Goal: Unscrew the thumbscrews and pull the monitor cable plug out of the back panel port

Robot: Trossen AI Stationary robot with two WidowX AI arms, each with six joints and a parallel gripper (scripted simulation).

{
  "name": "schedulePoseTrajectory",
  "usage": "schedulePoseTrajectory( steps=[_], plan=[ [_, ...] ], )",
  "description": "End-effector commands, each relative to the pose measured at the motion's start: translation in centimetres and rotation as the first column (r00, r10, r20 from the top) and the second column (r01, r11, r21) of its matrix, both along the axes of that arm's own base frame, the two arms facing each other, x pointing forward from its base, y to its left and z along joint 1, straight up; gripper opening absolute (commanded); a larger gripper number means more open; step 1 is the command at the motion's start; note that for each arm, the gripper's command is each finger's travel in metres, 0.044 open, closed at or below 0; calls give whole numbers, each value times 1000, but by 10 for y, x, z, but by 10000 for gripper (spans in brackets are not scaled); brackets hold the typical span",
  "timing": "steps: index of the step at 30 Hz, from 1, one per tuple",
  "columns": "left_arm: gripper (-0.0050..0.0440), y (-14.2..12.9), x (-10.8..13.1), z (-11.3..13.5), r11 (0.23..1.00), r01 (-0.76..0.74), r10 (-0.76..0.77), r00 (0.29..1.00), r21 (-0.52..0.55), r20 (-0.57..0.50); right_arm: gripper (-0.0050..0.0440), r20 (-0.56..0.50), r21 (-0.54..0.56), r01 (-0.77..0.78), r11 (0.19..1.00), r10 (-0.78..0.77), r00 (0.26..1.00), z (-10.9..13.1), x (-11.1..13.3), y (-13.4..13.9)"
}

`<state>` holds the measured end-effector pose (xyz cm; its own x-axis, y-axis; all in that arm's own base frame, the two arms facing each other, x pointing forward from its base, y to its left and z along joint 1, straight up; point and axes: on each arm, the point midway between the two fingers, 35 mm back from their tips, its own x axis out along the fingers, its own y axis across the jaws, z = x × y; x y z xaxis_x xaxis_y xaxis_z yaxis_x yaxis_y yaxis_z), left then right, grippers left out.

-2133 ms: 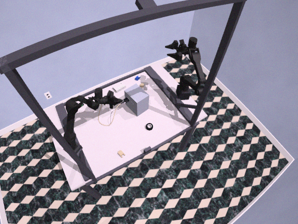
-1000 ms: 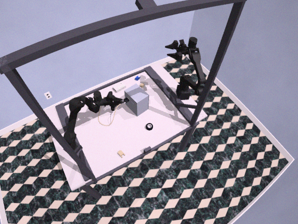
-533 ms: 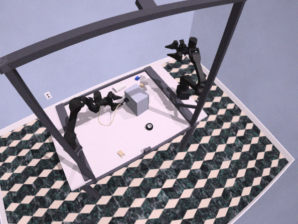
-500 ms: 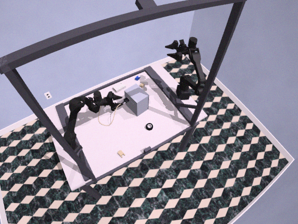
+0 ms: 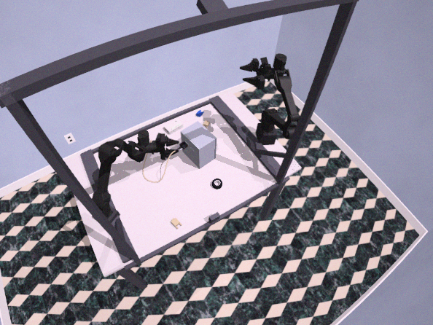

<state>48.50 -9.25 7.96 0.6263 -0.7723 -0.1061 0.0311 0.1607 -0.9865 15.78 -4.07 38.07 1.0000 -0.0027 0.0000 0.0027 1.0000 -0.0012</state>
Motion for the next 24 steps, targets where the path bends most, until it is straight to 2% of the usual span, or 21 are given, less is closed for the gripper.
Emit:
schedulePoseTrajectory(
  steps=[1,4,6,7,11,16,21,23,24],
  plan=[
    [440,-3,6,30,991,-16,-1,992,136,127,440,1,-4,-3,1000,3,1000,3,0,1],
    [440,-3,5,31,974,-21,-12,989,224,146,440,1,-4,-3,1000,3,1000,3,0,1],
    [440,-3,5,31,974,-21,-12,989,224,146,440,1,-4,-3,1000,3,1000,3,0,1],
    [440,-3,3,27,968,-15,-17,992,249,124,440,1,-4,-3,1000,3,1000,3,0,1],
    [440,-3,-2,29,922,-8,-56,986,386,155,440,1,-4,-3,1000,3,1000,3,0,1],
    [440,-3,-3,29,911,-5,-67,985,413,160,440,1,-4,-3,1000,3,1000,3,0,1],
    [320,-3,-3,29,911,-5,-67,985,413,160,440,1,-4,-3,1000,3,1000,3,0,1],
    [320,-3,-3,29,911,-5,-67,985,413,160,440,1,-4,-3,1000,3,1000,3,0,1],
    [296,-3,-3,29,911,-5,-67,985,413,160,440,1,-4,-3,1000,3,1000,3,0,1]
  ],
)
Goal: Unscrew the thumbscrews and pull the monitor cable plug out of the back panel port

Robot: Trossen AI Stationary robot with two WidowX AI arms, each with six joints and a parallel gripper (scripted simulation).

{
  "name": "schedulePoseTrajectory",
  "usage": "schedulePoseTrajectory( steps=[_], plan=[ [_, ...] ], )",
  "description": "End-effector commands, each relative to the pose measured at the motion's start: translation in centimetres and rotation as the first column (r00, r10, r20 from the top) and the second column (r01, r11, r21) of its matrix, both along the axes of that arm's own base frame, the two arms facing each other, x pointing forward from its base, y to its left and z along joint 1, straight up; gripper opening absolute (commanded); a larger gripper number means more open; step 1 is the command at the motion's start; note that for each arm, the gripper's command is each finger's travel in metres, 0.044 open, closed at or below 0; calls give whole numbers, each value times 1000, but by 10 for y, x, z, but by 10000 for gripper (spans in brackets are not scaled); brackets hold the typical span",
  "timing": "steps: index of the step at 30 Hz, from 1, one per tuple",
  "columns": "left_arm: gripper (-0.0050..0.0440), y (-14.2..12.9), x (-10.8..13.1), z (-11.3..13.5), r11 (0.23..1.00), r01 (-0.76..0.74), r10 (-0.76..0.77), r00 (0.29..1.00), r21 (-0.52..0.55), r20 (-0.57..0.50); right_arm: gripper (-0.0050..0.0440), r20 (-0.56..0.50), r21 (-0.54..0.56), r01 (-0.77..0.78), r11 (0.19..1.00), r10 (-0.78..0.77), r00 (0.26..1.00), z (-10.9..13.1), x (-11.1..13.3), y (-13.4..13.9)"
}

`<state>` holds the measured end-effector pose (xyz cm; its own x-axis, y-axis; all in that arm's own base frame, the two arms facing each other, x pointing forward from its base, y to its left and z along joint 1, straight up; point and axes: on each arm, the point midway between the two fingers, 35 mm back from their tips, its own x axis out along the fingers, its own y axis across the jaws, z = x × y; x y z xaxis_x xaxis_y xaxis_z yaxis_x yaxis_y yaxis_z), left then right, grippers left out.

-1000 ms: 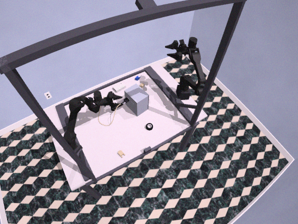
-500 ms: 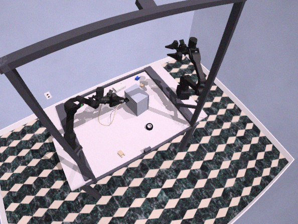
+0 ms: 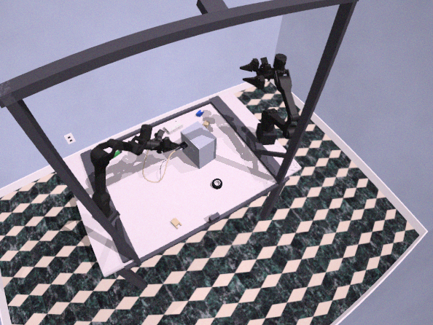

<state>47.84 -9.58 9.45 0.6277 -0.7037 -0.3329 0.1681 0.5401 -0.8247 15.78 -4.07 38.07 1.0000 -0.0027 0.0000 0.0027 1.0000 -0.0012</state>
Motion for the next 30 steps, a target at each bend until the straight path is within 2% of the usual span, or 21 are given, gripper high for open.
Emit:
schedulePoseTrajectory(
  steps=[1,12,19,30],
  plan=[
    [272,0,3,14,1000,1,-1,999,8,39,440,1,-4,-3,1000,3,1000,3,0,1],
    [8,0,3,14,1000,1,-1,999,8,39,440,1,-4,-3,1000,3,1000,3,0,1],
    [0,0,3,14,1000,1,-1,999,8,39,440,1,-4,-3,1000,3,1000,3,0,1],
    [0,1,4,12,995,2,-2,1000,-97,5,440,1,-4,-3,1000,3,1000,3,0,1]
  ],
)
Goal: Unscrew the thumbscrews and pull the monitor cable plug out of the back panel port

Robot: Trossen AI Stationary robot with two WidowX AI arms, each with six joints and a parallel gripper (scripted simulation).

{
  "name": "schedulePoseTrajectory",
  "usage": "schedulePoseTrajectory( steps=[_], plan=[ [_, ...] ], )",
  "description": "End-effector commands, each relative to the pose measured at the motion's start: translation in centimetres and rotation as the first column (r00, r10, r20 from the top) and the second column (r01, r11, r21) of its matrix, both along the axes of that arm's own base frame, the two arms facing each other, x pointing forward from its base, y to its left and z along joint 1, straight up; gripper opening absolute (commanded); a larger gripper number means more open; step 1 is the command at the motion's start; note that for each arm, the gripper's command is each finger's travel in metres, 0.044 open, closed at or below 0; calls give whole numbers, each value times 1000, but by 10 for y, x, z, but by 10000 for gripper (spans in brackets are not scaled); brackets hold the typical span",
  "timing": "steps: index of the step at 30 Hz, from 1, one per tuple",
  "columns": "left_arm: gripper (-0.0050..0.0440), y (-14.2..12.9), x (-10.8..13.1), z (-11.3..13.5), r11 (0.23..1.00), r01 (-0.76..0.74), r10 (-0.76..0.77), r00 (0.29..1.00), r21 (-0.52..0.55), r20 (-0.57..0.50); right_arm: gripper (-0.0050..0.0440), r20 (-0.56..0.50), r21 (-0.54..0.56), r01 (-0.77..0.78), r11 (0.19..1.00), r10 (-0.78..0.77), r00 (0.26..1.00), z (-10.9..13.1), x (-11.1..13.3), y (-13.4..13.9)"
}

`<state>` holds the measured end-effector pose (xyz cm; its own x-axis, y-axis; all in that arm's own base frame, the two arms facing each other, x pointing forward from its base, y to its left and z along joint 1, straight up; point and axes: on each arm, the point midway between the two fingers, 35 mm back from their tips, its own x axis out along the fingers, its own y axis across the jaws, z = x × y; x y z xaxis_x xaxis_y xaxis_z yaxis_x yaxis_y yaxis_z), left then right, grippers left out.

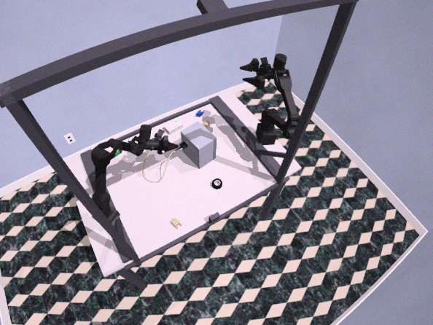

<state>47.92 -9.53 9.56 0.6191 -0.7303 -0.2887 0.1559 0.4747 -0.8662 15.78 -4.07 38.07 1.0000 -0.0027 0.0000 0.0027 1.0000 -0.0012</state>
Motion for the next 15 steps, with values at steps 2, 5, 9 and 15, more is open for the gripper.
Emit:
schedulePoseTrajectory(
  steps=[2,5,9,15],
  plan=[
    [0,1,3,11,999,-3,4,1000,-37,16,440,1,-4,-3,1000,3,1000,3,0,1],
    [0,1,3,10,997,-2,2,1000,-76,3,440,1,-4,-3,1000,3,1000,3,0,1],
    [0,1,3,9,995,-2,2,1000,-102,-6,440,1,-4,-3,1000,3,1000,3,0,1],
    [0,2,3,8,988,-3,-1,1000,-152,-23,440,1,-4,-3,1000,3,1000,3,0,1]
  ],
)
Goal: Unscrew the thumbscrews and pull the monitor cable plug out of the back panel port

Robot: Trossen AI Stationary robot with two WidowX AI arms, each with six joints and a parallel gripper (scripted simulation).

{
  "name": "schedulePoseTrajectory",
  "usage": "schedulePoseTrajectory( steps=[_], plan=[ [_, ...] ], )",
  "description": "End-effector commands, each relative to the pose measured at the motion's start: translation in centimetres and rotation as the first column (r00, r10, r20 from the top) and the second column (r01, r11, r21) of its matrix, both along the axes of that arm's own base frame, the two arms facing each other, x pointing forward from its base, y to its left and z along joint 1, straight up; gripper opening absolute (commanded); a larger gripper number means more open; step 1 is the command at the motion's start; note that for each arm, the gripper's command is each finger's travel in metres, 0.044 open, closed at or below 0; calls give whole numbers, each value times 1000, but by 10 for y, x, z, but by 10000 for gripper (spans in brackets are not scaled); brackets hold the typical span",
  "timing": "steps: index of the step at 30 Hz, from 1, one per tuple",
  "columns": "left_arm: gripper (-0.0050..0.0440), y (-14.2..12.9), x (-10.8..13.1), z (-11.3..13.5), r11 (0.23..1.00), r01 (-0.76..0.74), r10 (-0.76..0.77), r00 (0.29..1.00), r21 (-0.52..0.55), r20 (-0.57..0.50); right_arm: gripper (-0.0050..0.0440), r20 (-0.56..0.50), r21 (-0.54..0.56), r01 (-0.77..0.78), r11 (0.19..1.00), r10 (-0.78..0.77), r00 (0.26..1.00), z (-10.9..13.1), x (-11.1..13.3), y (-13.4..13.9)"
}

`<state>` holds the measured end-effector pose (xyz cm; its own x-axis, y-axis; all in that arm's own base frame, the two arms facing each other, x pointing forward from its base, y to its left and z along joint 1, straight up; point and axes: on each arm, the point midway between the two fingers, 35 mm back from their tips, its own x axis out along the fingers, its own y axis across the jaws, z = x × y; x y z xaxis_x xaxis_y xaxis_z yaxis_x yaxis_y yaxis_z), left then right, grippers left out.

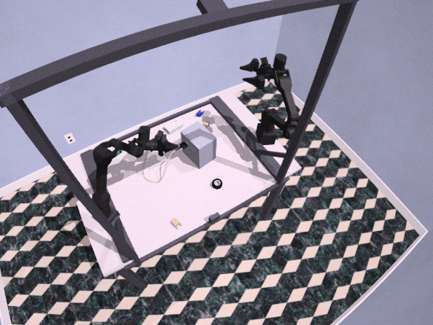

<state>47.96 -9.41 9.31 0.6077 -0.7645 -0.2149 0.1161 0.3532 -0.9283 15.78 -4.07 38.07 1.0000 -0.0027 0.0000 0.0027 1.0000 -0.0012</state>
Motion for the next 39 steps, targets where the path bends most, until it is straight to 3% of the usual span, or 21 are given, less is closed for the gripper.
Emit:
schedulePoseTrajectory(
  steps=[1,18,39],
  plan=[
    [0,1,3,10,999,-4,4,1000,-34,16,440,1,-4,-3,1000,3,1000,3,0,1],
    [0,2,3,6,978,-7,-1,999,-206,-41,440,1,-4,-3,1000,3,1000,3,0,1],
    [0,2,3,3,942,-16,-14,996,-337,-86,440,1,-4,-3,1000,3,1000,3,0,1]
  ],
)
